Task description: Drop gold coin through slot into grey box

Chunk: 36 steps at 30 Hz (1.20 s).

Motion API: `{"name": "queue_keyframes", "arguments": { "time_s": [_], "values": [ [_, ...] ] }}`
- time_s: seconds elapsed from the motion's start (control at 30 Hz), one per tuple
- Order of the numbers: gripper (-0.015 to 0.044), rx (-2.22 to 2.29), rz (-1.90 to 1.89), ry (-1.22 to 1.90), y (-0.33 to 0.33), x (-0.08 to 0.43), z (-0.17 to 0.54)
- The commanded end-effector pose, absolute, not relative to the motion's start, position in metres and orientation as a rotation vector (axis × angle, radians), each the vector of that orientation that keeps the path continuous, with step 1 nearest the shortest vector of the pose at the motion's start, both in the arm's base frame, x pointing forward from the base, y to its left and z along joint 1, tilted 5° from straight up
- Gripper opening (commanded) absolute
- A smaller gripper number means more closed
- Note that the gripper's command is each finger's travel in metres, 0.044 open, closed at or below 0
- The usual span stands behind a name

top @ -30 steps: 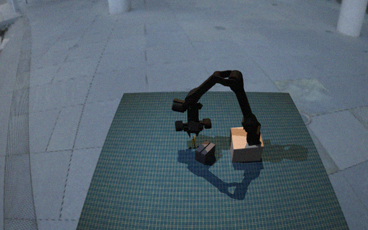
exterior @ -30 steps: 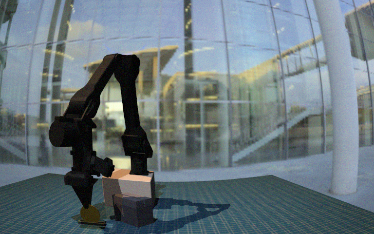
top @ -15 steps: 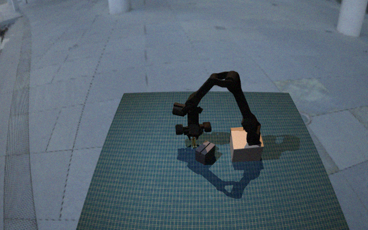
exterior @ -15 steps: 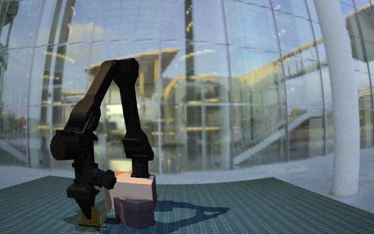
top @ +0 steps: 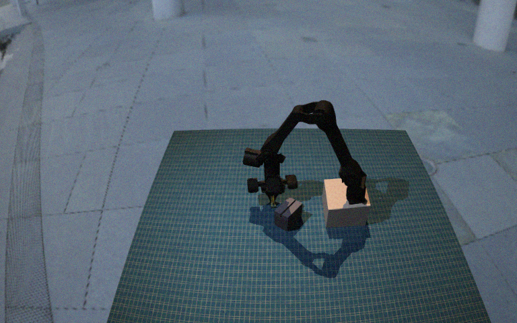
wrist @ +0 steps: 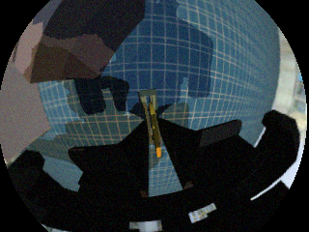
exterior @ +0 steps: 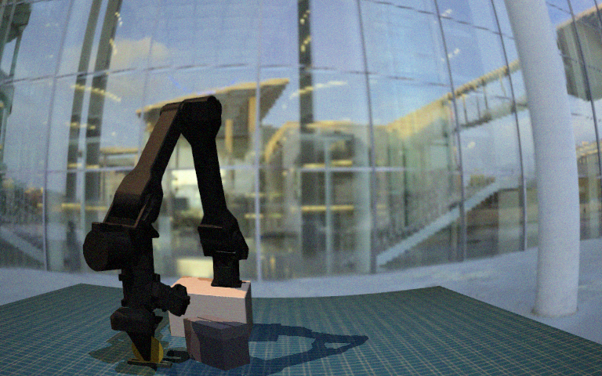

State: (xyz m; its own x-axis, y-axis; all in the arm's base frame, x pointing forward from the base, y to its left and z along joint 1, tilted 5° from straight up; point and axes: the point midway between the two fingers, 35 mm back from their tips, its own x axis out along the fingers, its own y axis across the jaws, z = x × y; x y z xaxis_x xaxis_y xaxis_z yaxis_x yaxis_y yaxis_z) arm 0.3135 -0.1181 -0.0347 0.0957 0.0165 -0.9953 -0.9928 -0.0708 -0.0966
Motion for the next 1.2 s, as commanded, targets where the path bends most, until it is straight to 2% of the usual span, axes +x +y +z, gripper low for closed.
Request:
{"name": "queue_keyframes", "arguments": {
  "time_s": [0.0,0.33,1.17],
  "values": [
    [0.0,-1.291,1.193,1.092,-0.117,0.313,-0.036],
    [0.0,-1.291,1.193,1.092,-0.118,0.314,-0.034],
    [0.0,-1.29,1.19,1.092,-0.12,0.311,0.027]
  ]
}}
